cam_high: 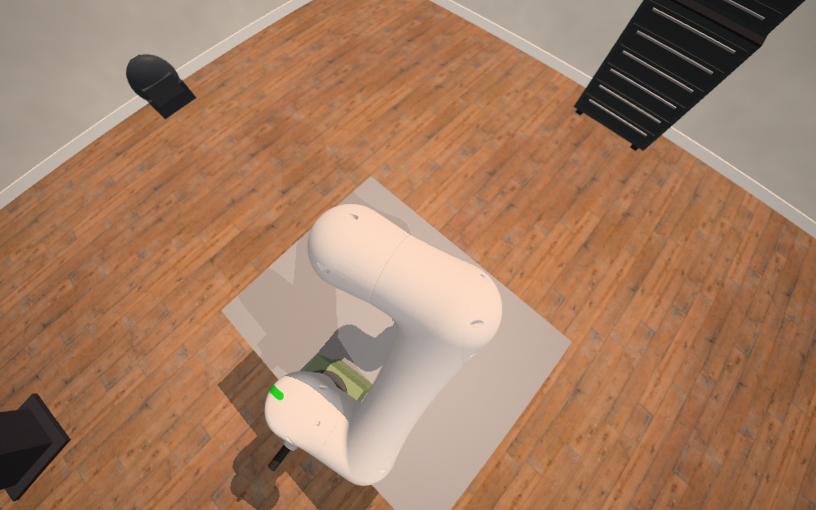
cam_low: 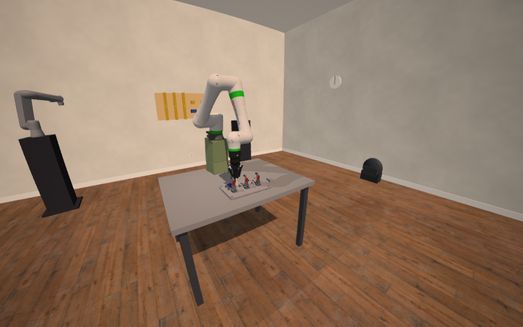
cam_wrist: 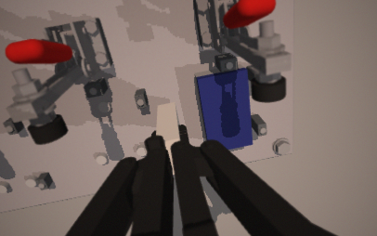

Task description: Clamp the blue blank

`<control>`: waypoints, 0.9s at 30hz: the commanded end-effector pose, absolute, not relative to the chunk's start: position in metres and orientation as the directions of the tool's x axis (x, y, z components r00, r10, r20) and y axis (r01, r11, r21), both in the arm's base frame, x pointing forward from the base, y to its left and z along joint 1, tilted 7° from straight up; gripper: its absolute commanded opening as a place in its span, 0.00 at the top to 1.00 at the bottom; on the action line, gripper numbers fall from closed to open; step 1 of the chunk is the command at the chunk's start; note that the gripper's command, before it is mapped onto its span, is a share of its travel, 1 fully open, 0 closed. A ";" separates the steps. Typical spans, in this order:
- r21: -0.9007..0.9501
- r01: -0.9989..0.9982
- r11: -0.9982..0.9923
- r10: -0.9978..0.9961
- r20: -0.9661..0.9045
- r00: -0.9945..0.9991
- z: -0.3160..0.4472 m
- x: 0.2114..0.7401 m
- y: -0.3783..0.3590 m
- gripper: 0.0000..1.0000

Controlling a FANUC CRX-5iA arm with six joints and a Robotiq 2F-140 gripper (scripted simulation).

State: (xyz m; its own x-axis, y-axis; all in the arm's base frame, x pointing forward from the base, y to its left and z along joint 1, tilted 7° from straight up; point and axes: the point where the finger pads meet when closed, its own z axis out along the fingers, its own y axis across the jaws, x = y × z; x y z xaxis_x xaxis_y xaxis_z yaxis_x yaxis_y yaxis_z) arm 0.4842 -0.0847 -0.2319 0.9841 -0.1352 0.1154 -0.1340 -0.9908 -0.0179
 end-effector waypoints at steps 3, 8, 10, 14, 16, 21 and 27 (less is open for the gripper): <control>-0.018 -0.134 -0.991 -0.135 0.116 0.984 -0.232 0.484 -0.087 1.00; -0.018 -0.134 -0.991 -0.135 0.116 0.984 -0.232 0.484 -0.088 1.00; -0.018 -0.134 -0.991 -0.135 0.116 0.984 -0.232 0.484 -0.088 1.00; -0.018 -0.134 -0.991 -0.135 0.116 0.984 -0.232 0.484 -0.088 1.00; -0.018 -0.134 -0.991 -0.135 0.116 0.984 -0.232 0.484 -0.088 1.00; -0.018 -0.134 -0.991 -0.135 0.116 0.984 -0.232 0.484 -0.091 1.00; -0.018 -0.134 -0.991 -0.135 0.116 0.984 -0.232 0.483 -0.092 1.00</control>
